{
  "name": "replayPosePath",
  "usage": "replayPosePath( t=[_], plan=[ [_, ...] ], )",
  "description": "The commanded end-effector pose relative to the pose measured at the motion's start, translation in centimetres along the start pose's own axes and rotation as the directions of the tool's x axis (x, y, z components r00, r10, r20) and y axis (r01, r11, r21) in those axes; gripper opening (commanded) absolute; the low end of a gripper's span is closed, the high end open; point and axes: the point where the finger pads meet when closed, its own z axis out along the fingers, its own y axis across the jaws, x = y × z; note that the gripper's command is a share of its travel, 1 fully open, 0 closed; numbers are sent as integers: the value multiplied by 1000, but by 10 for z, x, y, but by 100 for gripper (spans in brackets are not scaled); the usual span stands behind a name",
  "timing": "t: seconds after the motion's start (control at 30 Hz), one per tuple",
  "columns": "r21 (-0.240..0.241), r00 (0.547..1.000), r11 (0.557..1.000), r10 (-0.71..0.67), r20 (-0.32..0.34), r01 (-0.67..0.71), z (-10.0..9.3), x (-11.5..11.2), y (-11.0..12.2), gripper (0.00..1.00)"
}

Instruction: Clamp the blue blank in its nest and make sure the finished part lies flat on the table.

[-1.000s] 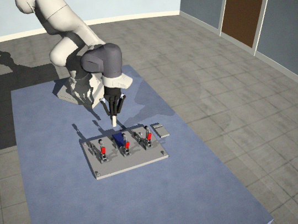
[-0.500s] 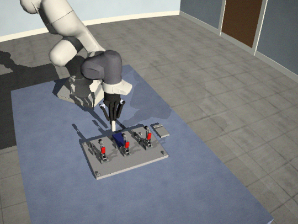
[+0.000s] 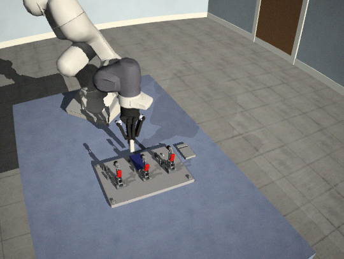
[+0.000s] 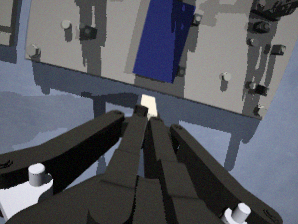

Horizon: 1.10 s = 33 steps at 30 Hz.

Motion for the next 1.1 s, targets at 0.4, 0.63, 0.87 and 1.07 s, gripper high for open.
replayPosePath(
  t=[0.4, 0.63, 0.87, 1.07],
  plan=[
    [3, 1000, 1000, 2, -4, -2, 1, 2, -2, 0],
    [3, 1000, 1000, 2, -4, -2, 4, 3, -2, 0],
    [3, 1000, 1000, 2, -4, -2, 4, 4, -2, 0],
    [3, 1000, 1000, 2, -4, -2, 4, 4, -2, 0]
  ],
)
